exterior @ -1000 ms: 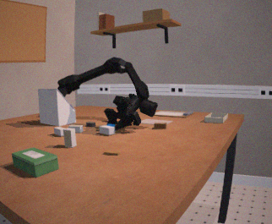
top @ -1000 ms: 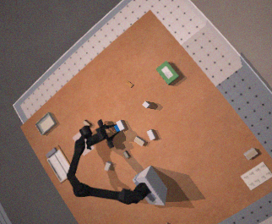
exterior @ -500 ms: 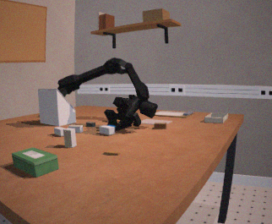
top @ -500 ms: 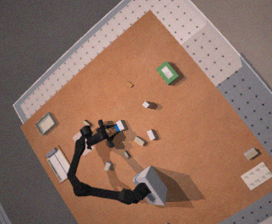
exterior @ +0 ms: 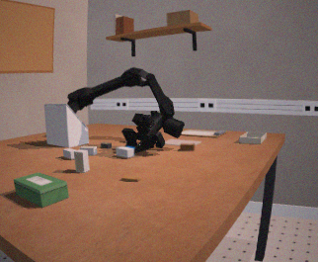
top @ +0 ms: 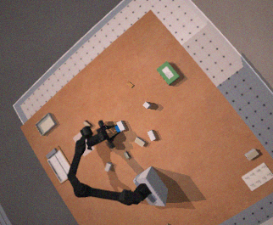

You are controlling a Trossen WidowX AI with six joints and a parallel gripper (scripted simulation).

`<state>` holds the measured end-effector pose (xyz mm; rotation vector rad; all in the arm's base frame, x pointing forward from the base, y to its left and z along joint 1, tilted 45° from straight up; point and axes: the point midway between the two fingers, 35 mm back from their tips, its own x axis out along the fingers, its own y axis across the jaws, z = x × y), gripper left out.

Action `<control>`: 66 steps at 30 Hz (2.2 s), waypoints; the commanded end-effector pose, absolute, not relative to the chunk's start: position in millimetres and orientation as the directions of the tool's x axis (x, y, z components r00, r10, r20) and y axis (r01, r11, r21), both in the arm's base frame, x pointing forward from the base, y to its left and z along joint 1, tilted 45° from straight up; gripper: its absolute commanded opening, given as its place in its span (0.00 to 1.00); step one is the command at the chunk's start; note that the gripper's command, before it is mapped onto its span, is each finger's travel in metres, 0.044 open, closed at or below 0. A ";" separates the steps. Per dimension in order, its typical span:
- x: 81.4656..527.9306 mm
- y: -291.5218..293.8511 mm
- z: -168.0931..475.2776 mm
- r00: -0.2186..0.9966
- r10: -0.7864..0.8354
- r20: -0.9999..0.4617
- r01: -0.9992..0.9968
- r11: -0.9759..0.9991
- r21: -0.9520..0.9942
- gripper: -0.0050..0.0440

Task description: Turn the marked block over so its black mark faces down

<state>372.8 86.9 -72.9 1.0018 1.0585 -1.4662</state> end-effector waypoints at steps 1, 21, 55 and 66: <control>376.2 88.7 -70.2 -0.118 -0.251 -0.961 0.991 -0.094 -0.097 0.00; 376.2 88.7 -70.2 -0.118 -0.251 -0.961 0.991 -0.094 -0.097 0.00; 376.2 88.7 -70.2 -0.118 -0.251 -0.961 0.991 -0.094 -0.097 0.57; 376.2 88.7 -70.2 -0.118 -0.251 -0.961 0.991 -0.094 -0.097 1.00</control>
